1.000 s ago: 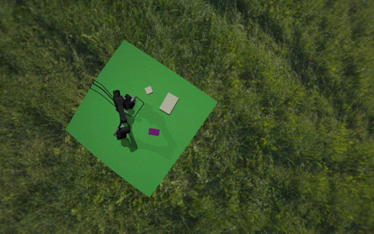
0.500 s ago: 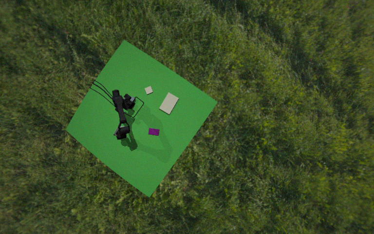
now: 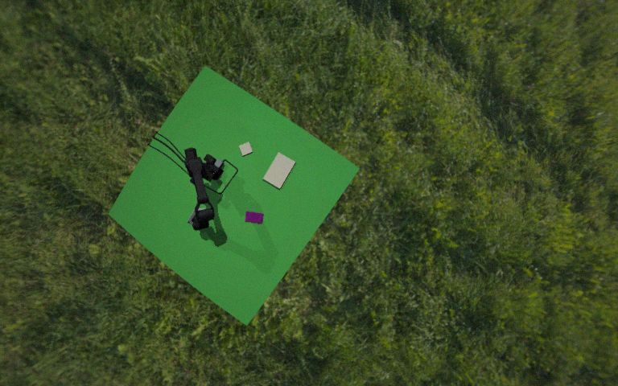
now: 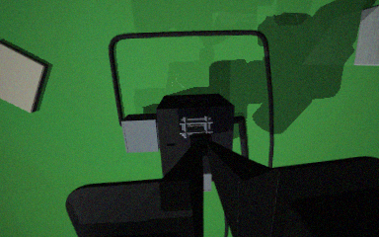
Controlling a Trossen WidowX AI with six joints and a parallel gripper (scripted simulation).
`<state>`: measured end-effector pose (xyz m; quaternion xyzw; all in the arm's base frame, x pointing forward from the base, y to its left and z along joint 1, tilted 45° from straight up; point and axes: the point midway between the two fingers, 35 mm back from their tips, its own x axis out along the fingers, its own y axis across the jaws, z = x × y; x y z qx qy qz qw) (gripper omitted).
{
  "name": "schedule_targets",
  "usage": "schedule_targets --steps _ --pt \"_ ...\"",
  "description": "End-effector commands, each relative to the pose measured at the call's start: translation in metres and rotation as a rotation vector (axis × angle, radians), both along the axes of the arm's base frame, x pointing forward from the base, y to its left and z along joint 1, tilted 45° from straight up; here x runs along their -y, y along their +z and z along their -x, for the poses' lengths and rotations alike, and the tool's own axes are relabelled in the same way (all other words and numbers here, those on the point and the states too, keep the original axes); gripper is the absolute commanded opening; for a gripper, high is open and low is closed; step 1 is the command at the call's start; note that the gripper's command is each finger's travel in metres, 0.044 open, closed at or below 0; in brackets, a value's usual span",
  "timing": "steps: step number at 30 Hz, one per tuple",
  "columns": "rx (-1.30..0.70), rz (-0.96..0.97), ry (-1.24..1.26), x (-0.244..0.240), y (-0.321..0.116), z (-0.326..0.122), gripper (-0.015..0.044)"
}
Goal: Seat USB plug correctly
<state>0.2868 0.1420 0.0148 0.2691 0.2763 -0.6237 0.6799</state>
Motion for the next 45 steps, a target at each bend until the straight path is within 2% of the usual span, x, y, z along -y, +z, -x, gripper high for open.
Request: schedule_targets --steps 1,45 --pt "-0.060 0.006 0.058 0.0006 -0.0005 0.0004 0.0000" --pt "-0.872 0.086 0.884 0.0009 -0.0006 0.0004 0.0000"
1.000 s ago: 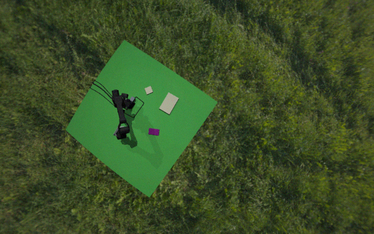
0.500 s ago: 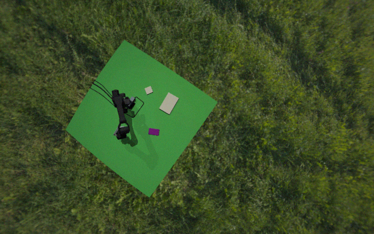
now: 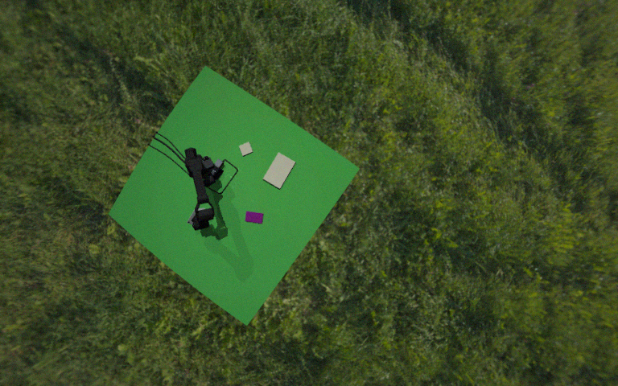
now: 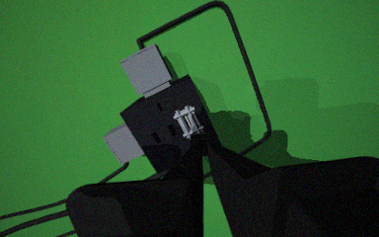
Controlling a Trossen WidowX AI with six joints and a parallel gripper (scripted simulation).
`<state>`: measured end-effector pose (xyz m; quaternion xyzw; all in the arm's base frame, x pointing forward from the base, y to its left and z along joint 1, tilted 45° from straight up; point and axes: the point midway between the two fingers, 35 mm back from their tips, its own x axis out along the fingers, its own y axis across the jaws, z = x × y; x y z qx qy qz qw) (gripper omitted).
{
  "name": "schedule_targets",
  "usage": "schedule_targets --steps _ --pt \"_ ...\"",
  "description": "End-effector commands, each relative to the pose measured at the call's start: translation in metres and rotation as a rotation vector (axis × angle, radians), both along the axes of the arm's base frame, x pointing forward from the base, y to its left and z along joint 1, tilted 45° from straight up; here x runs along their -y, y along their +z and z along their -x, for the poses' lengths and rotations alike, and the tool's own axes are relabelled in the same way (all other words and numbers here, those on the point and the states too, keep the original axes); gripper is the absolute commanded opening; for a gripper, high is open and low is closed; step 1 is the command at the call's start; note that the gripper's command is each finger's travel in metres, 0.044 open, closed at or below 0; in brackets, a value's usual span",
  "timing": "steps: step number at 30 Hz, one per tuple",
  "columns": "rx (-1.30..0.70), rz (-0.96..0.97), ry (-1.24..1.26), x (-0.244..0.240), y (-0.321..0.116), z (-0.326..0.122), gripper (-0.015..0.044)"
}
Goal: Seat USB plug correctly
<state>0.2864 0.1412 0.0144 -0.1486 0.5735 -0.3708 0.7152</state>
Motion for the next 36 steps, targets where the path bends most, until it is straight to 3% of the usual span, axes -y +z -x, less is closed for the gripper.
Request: schedule_targets --steps 1,36 --pt "-0.076 0.006 0.078 0.0000 -0.0002 0.0000 0.0000" --pt "-0.718 0.068 0.729 0.0000 -0.0002 -0.0001 0.0000"
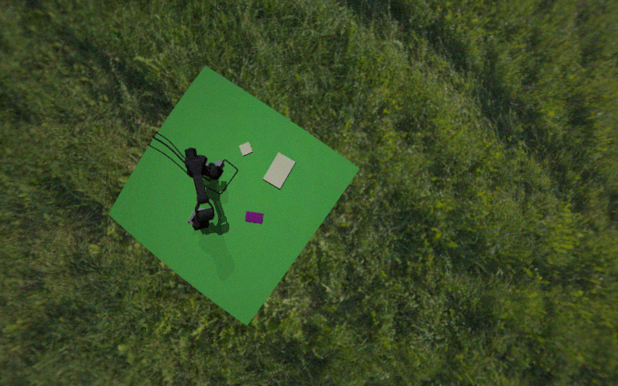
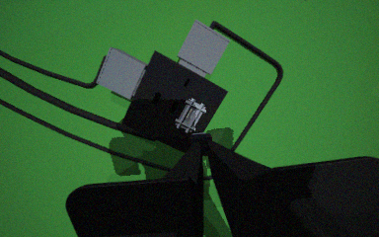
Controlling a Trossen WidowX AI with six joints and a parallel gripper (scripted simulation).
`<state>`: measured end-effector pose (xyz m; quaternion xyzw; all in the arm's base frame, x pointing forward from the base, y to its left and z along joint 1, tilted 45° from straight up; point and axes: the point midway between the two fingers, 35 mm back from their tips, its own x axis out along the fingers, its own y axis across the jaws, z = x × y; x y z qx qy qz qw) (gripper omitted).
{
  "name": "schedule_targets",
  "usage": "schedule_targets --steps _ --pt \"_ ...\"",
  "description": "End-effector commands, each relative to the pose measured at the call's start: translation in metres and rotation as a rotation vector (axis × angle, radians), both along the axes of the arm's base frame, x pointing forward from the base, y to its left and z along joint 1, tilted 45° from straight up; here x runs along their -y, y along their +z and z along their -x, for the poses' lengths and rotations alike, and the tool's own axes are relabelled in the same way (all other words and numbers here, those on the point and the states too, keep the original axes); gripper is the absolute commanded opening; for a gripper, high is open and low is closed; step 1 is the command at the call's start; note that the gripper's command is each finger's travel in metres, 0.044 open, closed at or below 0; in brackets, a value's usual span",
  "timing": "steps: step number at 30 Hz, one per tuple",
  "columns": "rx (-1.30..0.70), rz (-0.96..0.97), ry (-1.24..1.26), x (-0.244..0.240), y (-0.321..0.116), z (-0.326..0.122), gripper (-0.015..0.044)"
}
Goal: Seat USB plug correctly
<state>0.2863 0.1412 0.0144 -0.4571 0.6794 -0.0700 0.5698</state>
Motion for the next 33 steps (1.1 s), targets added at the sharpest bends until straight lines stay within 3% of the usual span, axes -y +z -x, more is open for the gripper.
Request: schedule_targets --steps 1,33 --pt "-0.076 0.006 0.078 0.0000 -0.0002 -0.0001 0.0000" --pt "-0.663 0.063 0.673 0.0000 -0.0002 -0.0001 0.0000"
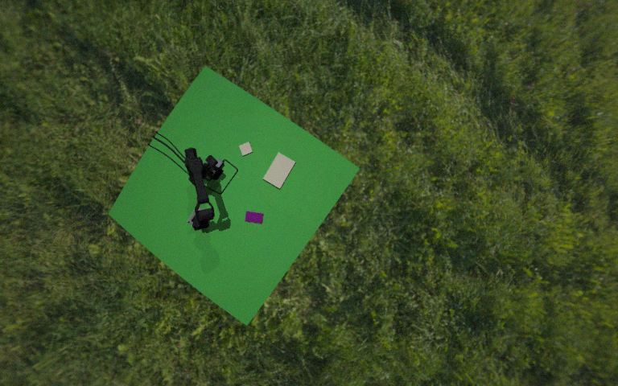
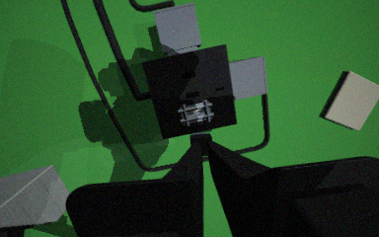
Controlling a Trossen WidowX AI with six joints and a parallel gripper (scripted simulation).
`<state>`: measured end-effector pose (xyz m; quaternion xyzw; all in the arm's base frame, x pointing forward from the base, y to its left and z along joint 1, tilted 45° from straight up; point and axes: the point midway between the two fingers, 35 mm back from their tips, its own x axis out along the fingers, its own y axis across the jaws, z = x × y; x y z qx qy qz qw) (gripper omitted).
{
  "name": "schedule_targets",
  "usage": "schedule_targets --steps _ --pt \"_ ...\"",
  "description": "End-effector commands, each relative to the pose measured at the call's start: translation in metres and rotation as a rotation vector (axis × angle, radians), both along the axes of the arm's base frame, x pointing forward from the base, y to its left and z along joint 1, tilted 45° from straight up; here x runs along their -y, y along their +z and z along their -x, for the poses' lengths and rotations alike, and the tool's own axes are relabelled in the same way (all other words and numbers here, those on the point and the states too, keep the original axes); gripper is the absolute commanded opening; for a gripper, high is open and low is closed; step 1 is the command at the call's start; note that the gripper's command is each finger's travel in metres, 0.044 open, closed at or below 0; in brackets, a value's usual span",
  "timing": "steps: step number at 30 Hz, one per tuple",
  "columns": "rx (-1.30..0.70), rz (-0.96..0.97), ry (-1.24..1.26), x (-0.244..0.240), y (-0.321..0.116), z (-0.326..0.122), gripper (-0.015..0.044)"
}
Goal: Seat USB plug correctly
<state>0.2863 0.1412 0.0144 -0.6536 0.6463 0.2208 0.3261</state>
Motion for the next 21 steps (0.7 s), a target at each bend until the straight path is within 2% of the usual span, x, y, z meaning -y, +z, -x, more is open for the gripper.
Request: schedule_targets --steps 1,21 --pt "-0.073 0.006 0.074 0.0000 -0.0002 -0.0001 0.0000" --pt "-0.081 0.003 0.084 0.0001 -0.0008 -0.0003 0.0000"
